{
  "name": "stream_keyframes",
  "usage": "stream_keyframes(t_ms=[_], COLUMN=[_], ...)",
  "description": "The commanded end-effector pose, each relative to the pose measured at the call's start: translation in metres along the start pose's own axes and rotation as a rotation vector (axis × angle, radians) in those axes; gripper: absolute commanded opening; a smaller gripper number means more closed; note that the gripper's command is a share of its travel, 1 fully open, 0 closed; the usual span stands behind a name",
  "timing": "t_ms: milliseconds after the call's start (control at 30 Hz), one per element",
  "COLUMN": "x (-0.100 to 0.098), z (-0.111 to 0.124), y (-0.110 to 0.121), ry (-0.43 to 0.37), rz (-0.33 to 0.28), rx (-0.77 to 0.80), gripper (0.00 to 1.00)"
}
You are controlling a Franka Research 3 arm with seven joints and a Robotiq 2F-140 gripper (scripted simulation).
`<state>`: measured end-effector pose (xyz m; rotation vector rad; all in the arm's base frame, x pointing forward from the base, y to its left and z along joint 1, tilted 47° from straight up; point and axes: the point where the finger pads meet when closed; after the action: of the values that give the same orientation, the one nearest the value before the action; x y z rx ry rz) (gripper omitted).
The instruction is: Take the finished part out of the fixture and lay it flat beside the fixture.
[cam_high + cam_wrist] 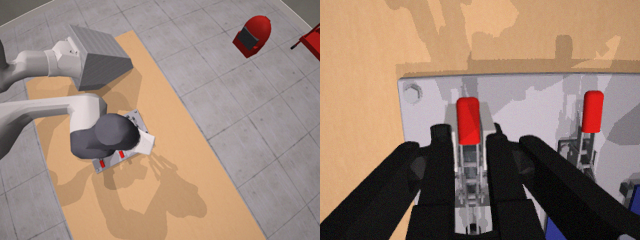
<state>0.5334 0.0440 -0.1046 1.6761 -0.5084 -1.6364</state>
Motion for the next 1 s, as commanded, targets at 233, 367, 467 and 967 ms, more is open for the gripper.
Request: stream_keyframes(t_ms=[233,367,467,967], x=[-0.0008,-0.0018,-0.0028,-0.0096], z=[-0.0010,-0.0006,-0.0002,0.0029], y=[-0.0007,-0.0008,-0.0009,-0.0017], ry=[0.004,0.004,0.004,0.004], rz=[-0.001,-0.001,-0.001,-0.001], rx=[0.003,0.003,0.003,0.003], gripper=[0.00,0.00,0.00,0.00])
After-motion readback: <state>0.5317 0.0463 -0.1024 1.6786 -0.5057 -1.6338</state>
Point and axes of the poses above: the point where the finger pads meet when closed, its own x axis out along the fingers, its own y axis across the jaws, z = x × y, and after that the axes turned 14 degrees about -x, right-handed
